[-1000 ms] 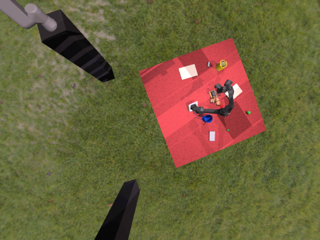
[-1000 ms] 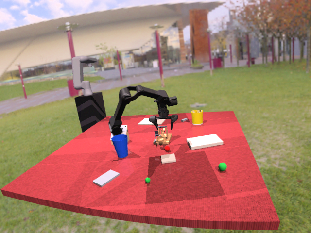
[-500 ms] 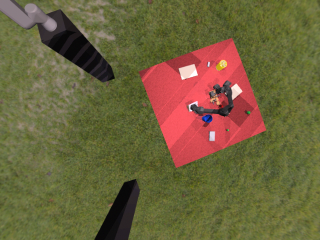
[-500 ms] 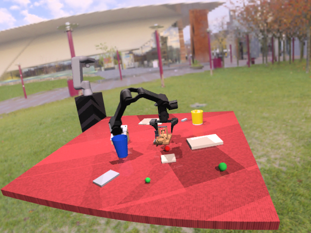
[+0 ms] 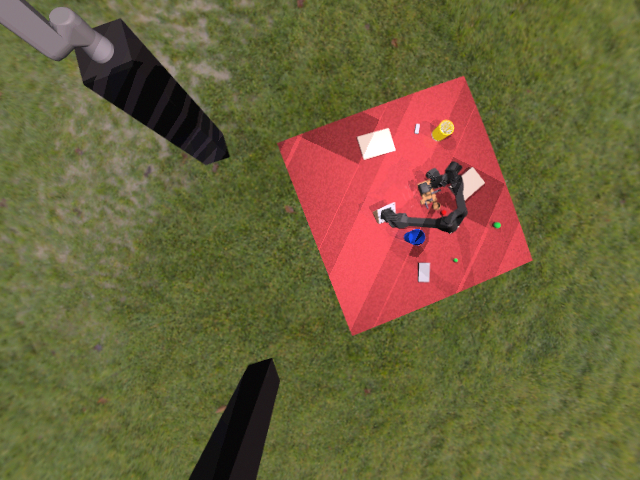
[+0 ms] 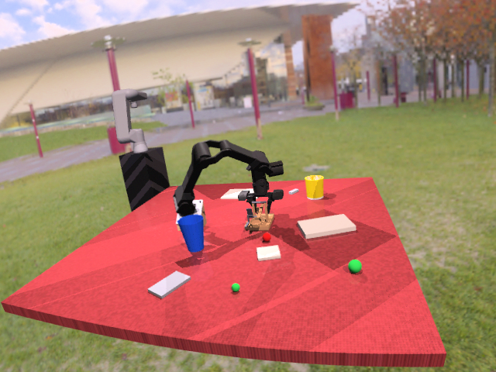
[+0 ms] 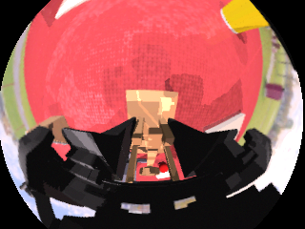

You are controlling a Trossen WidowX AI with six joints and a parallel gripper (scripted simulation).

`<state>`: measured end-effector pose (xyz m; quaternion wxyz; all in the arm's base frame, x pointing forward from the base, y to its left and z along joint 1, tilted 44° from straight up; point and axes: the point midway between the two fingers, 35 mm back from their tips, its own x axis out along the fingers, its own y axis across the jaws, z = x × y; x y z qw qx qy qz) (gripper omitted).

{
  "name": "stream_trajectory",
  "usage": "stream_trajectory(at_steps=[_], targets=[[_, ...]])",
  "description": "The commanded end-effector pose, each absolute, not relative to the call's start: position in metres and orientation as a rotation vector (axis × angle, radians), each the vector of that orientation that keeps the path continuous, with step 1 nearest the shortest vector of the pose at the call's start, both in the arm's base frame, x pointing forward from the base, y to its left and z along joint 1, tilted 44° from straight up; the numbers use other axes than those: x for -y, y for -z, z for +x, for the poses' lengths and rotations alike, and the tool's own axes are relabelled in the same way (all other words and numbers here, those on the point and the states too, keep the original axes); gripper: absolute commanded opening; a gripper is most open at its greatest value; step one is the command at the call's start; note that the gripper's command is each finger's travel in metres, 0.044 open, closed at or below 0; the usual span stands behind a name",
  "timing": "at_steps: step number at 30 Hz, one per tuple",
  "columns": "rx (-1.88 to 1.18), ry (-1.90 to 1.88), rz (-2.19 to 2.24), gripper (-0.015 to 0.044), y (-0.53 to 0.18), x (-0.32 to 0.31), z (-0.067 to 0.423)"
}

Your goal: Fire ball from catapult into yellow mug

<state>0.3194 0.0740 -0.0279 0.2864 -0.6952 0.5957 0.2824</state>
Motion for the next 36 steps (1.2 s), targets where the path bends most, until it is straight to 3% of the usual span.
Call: stream_trajectory(at_steps=[1, 6, 11, 36], targets=[[-1.589, -0.748, -1.858, 0.0145, 0.028, -0.074, 0.320], [-1.589, -0.748, -1.858, 0.0111, 0.028, -0.074, 0.320], [-1.591, -0.757, -1.857, 0.0000, -0.006, -0.106, 0.313], [-1.577, -0.137, -1.312, 0.0000, 0.061, -0.181, 0.283]])
